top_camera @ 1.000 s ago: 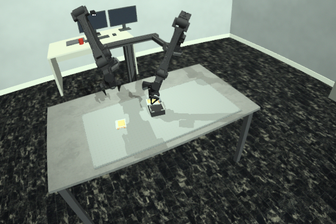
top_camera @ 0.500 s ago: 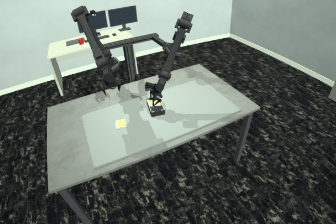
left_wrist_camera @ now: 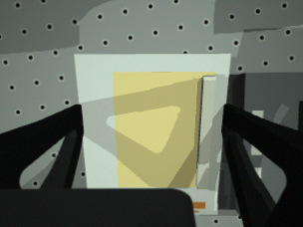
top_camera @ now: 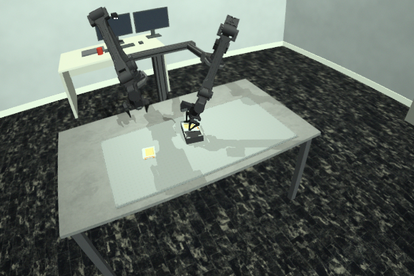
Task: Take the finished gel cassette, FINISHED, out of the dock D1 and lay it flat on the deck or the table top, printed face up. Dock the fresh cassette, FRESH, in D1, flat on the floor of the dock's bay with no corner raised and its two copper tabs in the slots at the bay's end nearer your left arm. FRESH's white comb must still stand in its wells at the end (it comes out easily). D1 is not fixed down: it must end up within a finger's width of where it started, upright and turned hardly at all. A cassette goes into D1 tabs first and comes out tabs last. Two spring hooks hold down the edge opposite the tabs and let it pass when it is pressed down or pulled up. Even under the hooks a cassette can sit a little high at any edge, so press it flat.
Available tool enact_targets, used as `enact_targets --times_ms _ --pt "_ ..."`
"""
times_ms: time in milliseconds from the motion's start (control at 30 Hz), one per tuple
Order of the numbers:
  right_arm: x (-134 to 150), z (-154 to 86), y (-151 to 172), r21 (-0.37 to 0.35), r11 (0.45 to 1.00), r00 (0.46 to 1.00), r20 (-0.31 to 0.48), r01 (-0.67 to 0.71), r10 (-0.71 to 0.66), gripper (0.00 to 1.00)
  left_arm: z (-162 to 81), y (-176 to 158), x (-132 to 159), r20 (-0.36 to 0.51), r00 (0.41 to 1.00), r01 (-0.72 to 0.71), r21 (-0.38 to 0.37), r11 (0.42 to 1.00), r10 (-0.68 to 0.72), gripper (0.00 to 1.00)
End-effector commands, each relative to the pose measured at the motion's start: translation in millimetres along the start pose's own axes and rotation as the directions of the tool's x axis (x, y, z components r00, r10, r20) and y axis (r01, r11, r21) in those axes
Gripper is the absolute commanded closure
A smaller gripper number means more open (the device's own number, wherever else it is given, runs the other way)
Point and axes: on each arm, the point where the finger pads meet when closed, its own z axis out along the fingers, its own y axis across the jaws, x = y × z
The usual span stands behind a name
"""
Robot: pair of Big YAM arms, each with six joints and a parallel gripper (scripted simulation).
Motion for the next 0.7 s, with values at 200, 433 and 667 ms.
enact_targets --times_ms 200,433,667 --pt "-15.3 -8.6 1.3 0.003 1.0 1.0 0.025 0.0 -0.001 0.0 11.0 -11.0 10.7 0.0 1.0 -0.005 0.004 1.0 0.005 1.0" --pt "-15.3 -8.6 1.3 0.003 1.0 1.0 0.025 0.0 -0.001 0.0 13.7 -8.5 12.3 0.004 1.0 -0.001 -0.005 1.0 0.001 1.0" --pt "-15.3 -8.6 1.3 0.003 1.0 1.0 0.025 0.0 -0.001 0.0 17.3 -5.2 14.5 0.004 1.0 -0.001 -0.005 1.0 0.001 1.0"
